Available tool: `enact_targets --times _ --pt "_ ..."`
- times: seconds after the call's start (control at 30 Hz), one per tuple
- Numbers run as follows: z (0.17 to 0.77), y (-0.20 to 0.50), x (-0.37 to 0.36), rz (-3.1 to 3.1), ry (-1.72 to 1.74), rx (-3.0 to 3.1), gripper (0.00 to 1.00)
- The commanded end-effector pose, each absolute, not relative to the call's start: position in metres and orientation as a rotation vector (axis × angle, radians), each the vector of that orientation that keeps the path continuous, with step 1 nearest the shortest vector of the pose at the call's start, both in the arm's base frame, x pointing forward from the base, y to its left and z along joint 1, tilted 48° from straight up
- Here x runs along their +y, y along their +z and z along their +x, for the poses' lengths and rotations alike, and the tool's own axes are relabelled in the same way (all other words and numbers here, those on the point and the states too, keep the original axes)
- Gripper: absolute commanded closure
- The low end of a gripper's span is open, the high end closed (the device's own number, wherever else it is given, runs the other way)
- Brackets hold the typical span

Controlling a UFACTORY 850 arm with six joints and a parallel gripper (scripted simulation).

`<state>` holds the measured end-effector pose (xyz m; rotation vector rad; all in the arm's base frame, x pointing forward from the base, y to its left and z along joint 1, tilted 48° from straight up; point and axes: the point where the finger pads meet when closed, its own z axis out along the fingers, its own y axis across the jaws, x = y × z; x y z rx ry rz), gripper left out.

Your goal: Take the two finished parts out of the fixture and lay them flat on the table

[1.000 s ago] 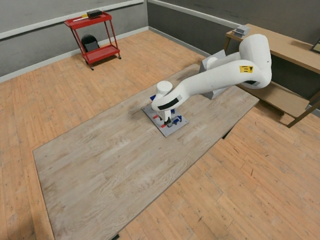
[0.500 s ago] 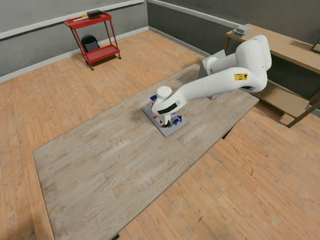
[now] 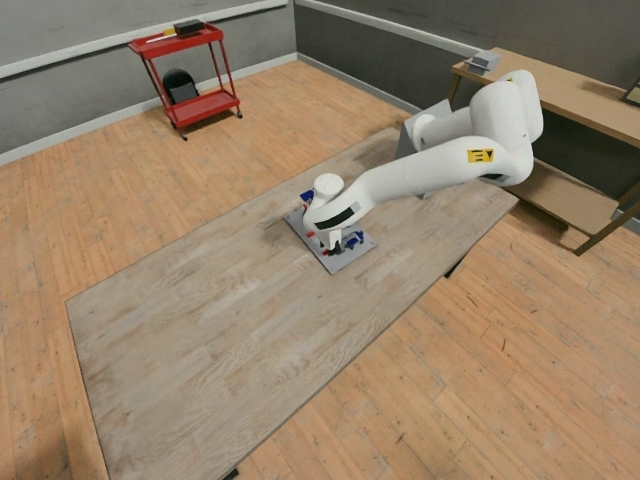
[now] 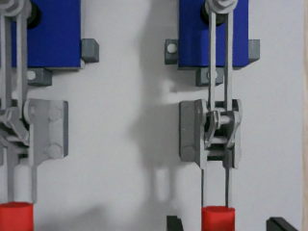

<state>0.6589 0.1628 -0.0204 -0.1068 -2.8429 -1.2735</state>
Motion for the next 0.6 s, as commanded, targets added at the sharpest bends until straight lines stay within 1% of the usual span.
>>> enact_targets --times 0.0,0.57 --pt "0.6597 -0.0198 0.1621 -0.107 -1.274 -2.844 0.52" --pt "0.6598 -0.0227 0.1653 -0.108 -1.274 -2.844 0.52"
